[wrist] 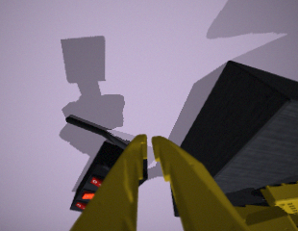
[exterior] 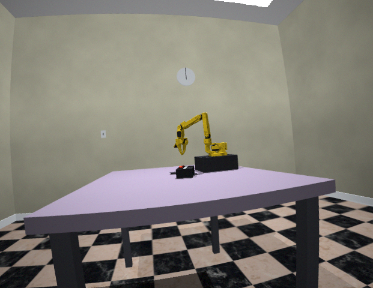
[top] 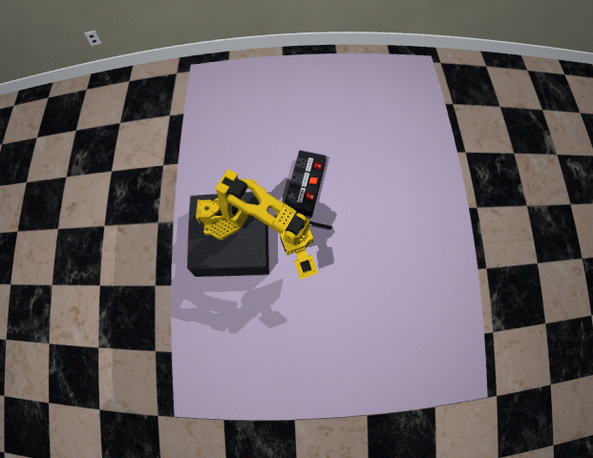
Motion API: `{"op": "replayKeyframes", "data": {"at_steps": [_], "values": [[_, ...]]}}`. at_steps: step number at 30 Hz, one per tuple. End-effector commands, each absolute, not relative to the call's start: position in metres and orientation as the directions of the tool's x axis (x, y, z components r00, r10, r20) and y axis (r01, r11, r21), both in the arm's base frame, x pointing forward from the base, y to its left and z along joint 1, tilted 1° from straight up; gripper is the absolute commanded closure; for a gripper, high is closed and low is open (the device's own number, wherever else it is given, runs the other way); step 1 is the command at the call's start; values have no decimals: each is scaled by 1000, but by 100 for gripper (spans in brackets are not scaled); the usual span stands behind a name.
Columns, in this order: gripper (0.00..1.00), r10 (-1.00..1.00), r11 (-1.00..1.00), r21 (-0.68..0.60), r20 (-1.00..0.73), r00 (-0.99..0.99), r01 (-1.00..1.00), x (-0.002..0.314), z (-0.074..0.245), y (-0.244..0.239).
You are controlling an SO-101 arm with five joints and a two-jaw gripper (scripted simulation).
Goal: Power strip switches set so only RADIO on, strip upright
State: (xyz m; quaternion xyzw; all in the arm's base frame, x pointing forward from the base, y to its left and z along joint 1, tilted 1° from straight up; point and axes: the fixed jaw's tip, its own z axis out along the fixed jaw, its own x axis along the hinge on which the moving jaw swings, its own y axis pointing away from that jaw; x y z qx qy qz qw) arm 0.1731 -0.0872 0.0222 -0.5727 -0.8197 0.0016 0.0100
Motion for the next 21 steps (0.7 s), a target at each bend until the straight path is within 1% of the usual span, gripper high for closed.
{"op": "replayKeyframes", "data": {"at_steps": [1,8,10,21], "values": [[100,970,243,-1,1,-243,970,171,24,-91],[100,996,91,-2,1,-91,996,166,24,-96],[100,996,91,-2,1,-91,996,166,24,-96],[100,996,-85,-2,1,85,996,160,24,-101]]}}
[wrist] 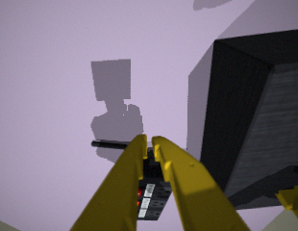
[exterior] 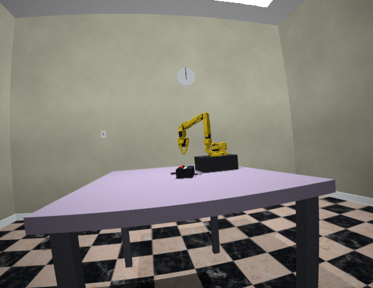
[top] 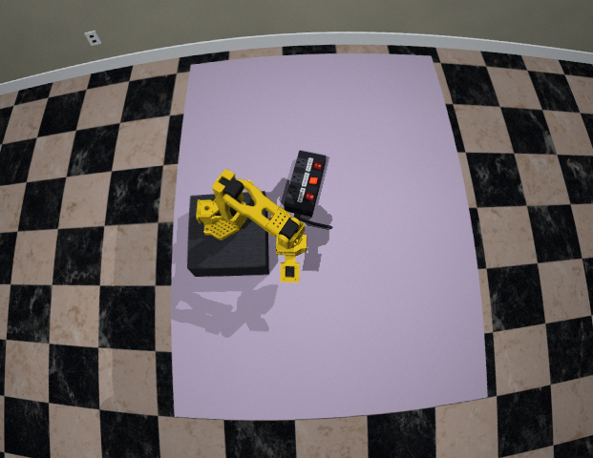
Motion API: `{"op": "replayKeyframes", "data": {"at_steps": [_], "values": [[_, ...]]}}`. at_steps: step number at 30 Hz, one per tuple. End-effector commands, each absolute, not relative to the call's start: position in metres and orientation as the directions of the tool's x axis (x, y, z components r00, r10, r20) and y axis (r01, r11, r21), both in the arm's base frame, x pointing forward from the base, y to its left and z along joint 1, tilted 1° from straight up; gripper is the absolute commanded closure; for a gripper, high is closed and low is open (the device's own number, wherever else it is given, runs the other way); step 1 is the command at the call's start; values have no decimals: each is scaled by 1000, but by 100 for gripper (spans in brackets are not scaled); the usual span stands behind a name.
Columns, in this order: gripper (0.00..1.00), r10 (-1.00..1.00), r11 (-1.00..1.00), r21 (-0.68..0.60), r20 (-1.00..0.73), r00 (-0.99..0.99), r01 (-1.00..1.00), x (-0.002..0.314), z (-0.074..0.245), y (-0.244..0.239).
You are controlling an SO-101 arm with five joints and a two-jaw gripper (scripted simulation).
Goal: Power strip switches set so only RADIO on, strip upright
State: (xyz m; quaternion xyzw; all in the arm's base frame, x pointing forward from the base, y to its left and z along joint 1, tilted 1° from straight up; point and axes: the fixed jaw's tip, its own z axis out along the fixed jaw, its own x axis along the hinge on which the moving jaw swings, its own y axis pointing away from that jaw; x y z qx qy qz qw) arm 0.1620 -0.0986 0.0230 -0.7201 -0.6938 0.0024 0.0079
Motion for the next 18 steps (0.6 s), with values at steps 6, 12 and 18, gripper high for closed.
{"op": "replayKeyframes", "data": {"at_steps": [6,12,18], "values": [[100,992,-130,-3,1,130,991,159,24,-102],[100,984,-180,-3,1,180,984,157,24,-103],[100,977,-212,-3,1,212,977,156,24,-104]]}}
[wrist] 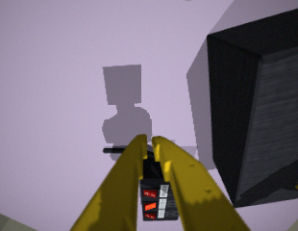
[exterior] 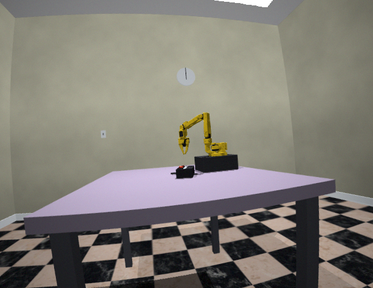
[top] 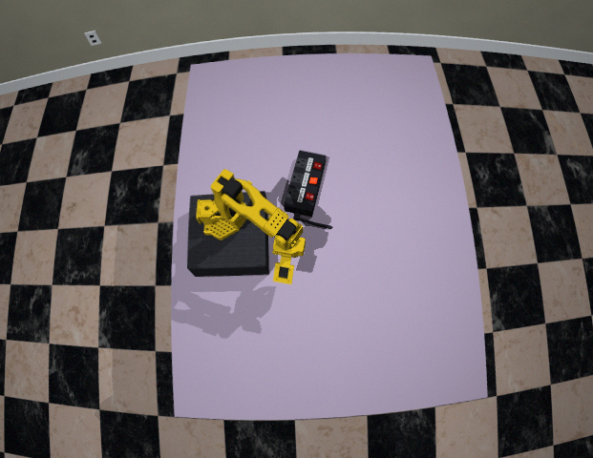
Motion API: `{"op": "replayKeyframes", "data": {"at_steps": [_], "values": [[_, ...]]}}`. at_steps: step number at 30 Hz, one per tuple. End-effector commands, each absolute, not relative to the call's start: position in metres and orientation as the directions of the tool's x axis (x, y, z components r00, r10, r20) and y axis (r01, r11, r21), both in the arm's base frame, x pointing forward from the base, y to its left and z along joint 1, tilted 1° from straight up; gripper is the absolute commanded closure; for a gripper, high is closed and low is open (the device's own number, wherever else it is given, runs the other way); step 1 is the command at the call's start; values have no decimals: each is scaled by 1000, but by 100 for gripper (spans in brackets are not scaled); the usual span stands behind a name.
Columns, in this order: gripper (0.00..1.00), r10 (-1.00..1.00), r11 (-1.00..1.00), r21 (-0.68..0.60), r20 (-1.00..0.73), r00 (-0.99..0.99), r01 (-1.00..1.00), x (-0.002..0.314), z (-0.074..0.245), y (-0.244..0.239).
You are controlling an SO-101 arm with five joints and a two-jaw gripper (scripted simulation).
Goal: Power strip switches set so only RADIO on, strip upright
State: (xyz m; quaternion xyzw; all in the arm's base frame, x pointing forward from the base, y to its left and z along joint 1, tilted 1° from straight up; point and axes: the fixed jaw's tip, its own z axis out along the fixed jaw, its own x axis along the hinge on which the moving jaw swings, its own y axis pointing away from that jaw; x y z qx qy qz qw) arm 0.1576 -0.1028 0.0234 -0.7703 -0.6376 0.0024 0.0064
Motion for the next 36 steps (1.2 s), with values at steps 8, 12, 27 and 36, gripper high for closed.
{"op": "replayKeyframes", "data": {"at_steps": [8,12,27,36], "values": [[100,973,-229,-3,1,229,973,156,24,-104],[100,972,-235,-3,1,235,972,155,24,-105],[100,972,-237,-3,1,237,971,155,24,-105],[100,972,-237,-3,1,237,971,155,24,-105]]}}
